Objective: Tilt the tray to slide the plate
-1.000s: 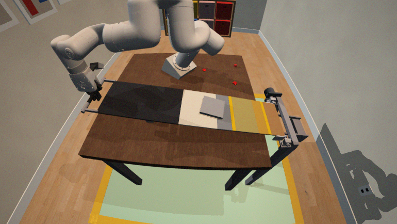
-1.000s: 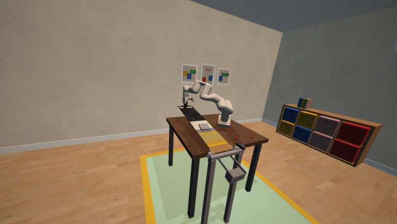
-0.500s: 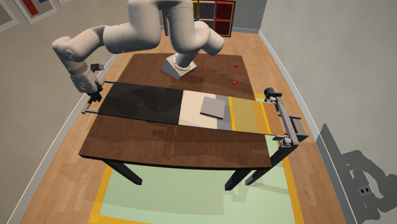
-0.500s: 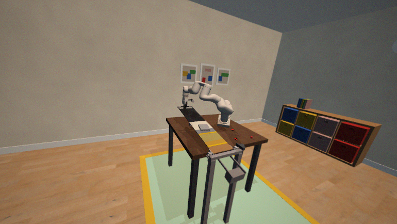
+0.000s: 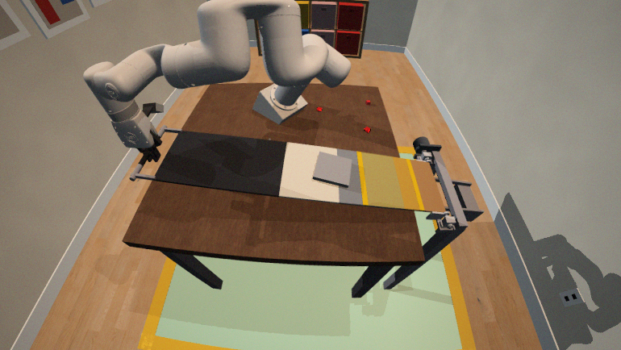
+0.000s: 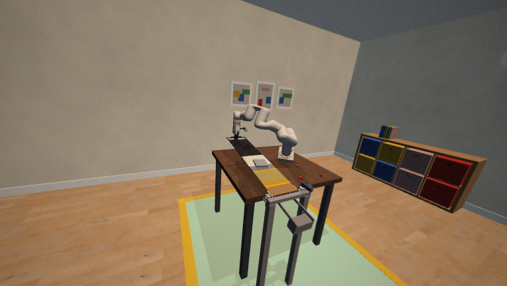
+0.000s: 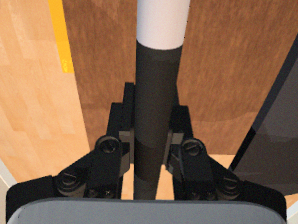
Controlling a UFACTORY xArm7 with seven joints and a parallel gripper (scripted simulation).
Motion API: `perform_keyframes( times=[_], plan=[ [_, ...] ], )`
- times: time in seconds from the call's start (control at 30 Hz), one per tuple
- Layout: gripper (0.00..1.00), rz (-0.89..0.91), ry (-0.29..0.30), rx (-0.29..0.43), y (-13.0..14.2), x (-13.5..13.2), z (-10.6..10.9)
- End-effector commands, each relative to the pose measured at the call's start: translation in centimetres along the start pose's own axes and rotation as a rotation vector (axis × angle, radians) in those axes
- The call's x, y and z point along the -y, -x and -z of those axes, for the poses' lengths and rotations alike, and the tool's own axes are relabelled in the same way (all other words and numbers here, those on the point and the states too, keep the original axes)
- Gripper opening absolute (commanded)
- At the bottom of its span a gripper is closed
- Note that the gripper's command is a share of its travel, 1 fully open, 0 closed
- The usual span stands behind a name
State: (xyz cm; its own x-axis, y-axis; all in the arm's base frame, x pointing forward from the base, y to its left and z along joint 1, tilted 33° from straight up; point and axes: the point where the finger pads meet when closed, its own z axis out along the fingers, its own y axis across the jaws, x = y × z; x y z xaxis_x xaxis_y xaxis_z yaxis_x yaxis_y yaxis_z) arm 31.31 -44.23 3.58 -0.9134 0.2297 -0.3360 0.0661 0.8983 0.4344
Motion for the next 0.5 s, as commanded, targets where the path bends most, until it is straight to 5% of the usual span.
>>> perform_keyframes(
  times=[0.0,0.13,0.3,0.47],
  plan=[
    [0.0,0.0,-0.008,0.003,0.0,-0.2,2.8],
    [0.0,0.0,-0.008,0.003,0.0,-1.3,8.4],
    [0.0,0.0,-0.008,0.003,0.1,0.1,1.4],
    [0.0,0.0,-0.008,0.003,0.1,0.1,0.9]
  ],
)
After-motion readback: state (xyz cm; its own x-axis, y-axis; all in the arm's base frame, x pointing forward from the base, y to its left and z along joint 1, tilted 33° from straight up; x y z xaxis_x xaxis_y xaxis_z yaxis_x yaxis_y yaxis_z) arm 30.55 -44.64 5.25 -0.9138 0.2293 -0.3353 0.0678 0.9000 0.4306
